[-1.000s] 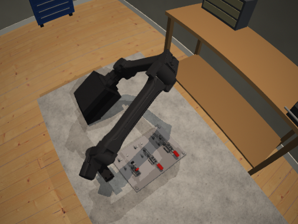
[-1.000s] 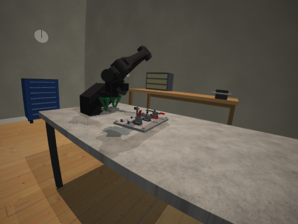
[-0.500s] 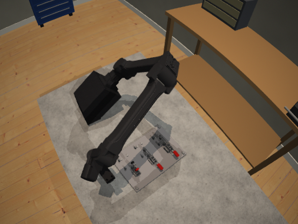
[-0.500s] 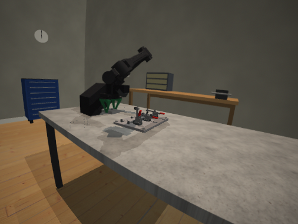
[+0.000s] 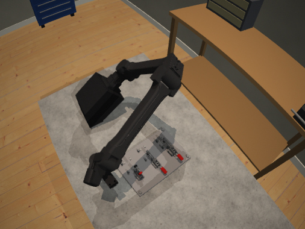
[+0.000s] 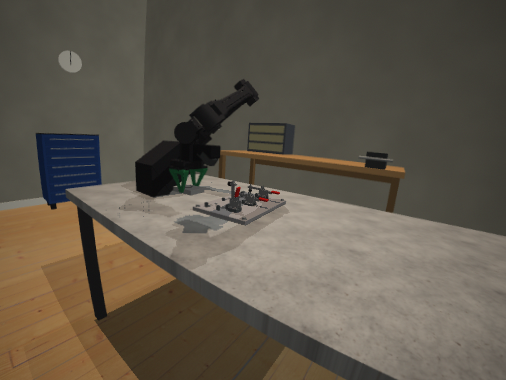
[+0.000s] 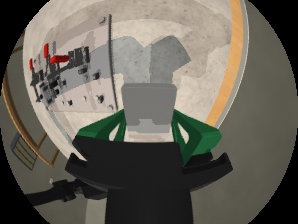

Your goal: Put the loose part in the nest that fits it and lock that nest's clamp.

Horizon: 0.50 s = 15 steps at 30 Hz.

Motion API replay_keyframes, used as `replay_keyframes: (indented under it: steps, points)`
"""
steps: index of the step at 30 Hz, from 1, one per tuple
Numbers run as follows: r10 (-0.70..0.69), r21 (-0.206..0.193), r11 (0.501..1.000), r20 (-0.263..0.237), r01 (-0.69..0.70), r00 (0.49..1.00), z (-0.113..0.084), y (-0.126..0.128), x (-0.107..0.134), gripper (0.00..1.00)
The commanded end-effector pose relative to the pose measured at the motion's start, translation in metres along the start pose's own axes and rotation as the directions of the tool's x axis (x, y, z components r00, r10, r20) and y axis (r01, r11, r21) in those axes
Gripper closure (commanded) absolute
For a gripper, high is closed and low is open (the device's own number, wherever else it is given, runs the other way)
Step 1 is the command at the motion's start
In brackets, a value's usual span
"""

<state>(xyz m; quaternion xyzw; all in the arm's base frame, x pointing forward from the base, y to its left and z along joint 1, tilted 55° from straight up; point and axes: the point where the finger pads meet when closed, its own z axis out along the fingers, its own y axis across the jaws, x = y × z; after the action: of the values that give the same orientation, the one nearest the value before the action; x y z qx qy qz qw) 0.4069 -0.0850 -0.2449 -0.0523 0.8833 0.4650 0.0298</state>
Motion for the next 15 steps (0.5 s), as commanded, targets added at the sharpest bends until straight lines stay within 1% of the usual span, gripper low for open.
replay_keyframes:
  steps: [1,15]
  points:
    - [-0.026,0.025,0.999,0.018,0.026,0.999,-0.0052,-0.0103,-0.0214,1.00]
    - [-0.026,0.026,0.999,0.022,0.025,0.999,-0.0072,-0.0108,-0.0216,1.00]
